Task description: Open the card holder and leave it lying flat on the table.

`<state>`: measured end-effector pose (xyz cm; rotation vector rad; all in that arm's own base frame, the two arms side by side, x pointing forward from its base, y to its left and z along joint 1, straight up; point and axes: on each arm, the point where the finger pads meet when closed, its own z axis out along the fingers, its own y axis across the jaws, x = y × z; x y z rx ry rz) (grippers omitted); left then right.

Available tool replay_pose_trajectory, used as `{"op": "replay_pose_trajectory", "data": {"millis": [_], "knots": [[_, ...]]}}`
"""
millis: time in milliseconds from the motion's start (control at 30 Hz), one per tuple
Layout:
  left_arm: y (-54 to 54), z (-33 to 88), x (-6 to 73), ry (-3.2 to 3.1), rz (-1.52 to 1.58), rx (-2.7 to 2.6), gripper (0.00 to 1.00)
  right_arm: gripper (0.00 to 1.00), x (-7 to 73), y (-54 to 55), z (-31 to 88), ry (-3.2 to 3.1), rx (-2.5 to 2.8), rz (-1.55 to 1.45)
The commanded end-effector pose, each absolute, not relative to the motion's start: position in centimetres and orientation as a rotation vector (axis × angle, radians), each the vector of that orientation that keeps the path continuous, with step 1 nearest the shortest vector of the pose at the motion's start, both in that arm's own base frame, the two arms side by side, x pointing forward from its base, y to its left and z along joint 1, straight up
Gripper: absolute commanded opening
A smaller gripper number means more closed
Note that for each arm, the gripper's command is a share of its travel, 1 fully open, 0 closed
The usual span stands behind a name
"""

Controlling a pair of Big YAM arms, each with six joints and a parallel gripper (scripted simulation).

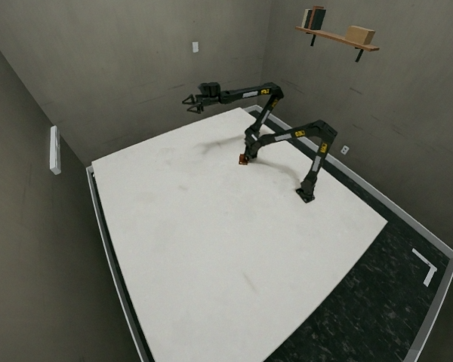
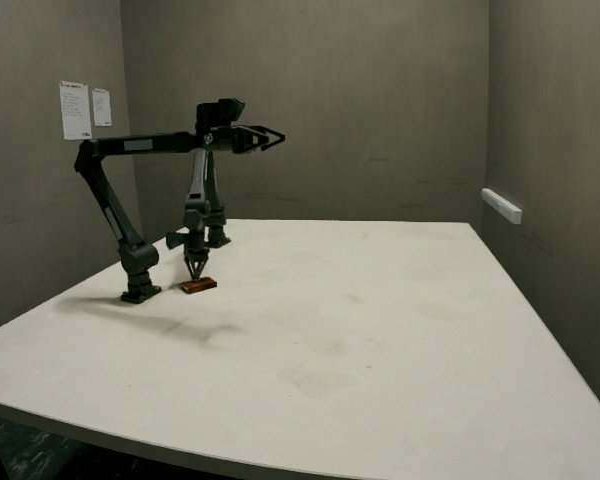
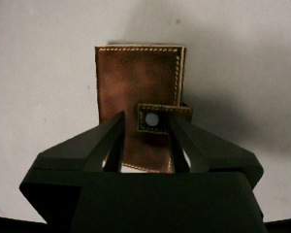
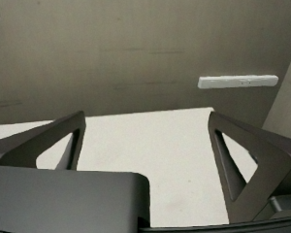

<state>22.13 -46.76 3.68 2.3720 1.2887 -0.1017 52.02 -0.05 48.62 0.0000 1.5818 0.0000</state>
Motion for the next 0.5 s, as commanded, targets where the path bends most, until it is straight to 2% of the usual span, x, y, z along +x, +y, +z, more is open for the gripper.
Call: {"op": "replay_pose_trajectory", "data": {"millis": [0,467], "knots": [[-45.7,2.1,21.5,1.310,-0.107,2.417,0.34,1.00,51.9,0.0,51.2,1.535,0.000,0.000],[-45.3,5.2,22.2,1.298,-0.096,2.378,0.34,1.00,51.9,0.0,51.2,1.535,0.000,0.000]]}}
